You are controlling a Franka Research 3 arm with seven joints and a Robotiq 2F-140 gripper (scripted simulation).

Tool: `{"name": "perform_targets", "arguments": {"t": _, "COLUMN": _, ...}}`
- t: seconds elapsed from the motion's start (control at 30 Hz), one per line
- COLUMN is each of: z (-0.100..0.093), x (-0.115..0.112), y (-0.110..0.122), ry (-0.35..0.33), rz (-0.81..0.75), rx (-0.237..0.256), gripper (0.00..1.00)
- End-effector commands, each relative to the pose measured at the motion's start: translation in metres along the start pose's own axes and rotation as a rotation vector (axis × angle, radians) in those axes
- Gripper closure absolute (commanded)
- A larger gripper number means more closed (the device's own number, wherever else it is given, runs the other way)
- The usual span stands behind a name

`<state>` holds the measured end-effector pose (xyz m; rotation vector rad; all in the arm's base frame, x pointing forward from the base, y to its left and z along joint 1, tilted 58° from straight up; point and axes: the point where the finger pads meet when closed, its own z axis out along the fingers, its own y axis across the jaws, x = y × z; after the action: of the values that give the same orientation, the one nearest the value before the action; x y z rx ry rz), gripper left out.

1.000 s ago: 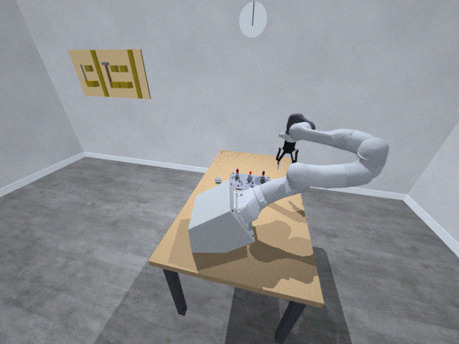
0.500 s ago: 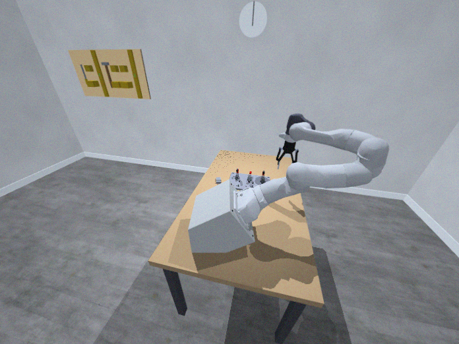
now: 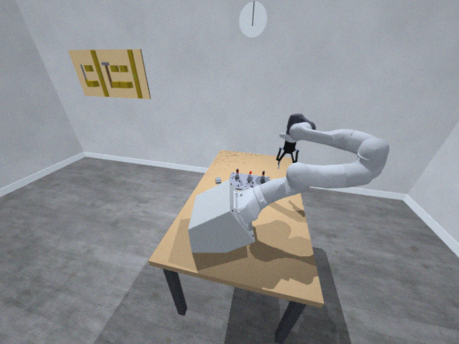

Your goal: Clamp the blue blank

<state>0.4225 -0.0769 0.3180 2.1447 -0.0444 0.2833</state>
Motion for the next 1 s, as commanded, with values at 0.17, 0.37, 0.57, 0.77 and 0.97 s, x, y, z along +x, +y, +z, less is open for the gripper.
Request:
{"name": "perform_targets", "arguments": {"t": 0.17, "z": 0.000, "x": 0.001, "y": 0.003, "ry": 0.001, "rz": 0.009, "rx": -0.004, "gripper": 0.42}}
{"name": "perform_targets", "arguments": {"t": 0.37, "z": 0.000, "x": 0.001, "y": 0.003, "ry": 0.001, "rz": 0.009, "rx": -0.004, "gripper": 0.42}}
{"name": "perform_targets", "arguments": {"t": 0.57, "z": 0.001, "x": 0.001, "y": 0.003, "ry": 0.001, "rz": 0.009, "rx": -0.004, "gripper": 0.42}}
{"name": "perform_targets", "arguments": {"t": 0.77, "z": 0.009, "x": 0.001, "y": 0.003, "ry": 0.001, "rz": 0.009, "rx": -0.004, "gripper": 0.42}}
{"name": "perform_targets", "arguments": {"t": 0.97, "z": 0.027, "x": 0.001, "y": 0.003, "ry": 0.002, "rz": 0.009, "rx": -0.004, "gripper": 0.42}}
